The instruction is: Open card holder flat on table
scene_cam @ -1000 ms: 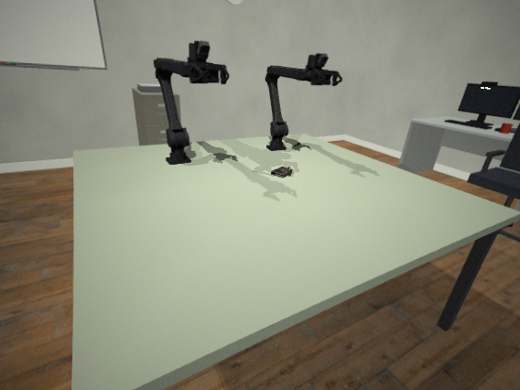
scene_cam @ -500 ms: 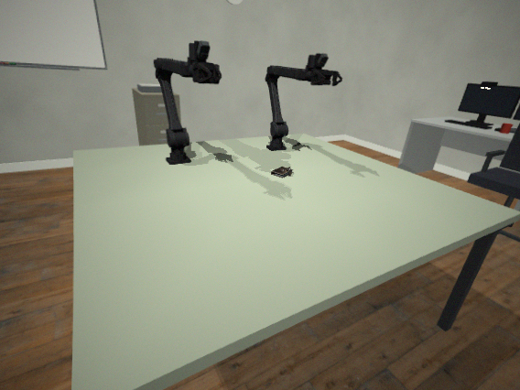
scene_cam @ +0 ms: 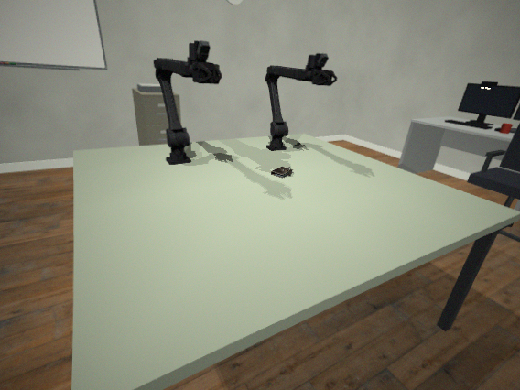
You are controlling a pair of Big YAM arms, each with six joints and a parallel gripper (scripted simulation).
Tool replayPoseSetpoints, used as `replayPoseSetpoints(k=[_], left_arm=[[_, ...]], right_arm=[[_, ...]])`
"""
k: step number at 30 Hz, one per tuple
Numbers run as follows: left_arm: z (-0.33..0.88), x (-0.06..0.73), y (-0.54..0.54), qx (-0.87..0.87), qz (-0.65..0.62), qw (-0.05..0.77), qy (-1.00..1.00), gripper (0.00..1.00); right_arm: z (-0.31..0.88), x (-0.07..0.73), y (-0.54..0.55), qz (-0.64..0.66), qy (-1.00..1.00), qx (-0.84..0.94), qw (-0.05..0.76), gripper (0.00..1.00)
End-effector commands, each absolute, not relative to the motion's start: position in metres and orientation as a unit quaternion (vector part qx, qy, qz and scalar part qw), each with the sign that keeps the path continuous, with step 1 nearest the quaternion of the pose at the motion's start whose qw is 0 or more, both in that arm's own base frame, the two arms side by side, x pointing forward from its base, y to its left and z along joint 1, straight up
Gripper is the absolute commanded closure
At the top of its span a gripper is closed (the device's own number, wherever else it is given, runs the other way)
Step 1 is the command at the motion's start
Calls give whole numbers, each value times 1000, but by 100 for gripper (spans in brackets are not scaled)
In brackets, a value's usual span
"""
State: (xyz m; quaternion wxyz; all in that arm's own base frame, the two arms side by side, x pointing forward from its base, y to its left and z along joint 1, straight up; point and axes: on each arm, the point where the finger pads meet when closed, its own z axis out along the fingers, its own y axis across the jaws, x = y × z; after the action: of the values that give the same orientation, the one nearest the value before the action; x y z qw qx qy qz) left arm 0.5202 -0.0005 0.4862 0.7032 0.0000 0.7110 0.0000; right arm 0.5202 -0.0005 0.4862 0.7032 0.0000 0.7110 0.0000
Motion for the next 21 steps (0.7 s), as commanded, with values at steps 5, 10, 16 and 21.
replayPoseSetpoints(k=[5,10,16,21], left_arm=[[456,528,-10,-1,-11,679,734,64],[430,539,-24,-31,-31,660,750,64],[364,553,-56,-93,-52,611,784,64],[353,561,-71,-127,-56,604,785,64]], right_arm=[[506,521,0,0,699,0,715,64],[506,521,0,0,699,0,715,64],[506,521,0,0,699,0,715,64],[506,521,0,0,699,0,715,64]])
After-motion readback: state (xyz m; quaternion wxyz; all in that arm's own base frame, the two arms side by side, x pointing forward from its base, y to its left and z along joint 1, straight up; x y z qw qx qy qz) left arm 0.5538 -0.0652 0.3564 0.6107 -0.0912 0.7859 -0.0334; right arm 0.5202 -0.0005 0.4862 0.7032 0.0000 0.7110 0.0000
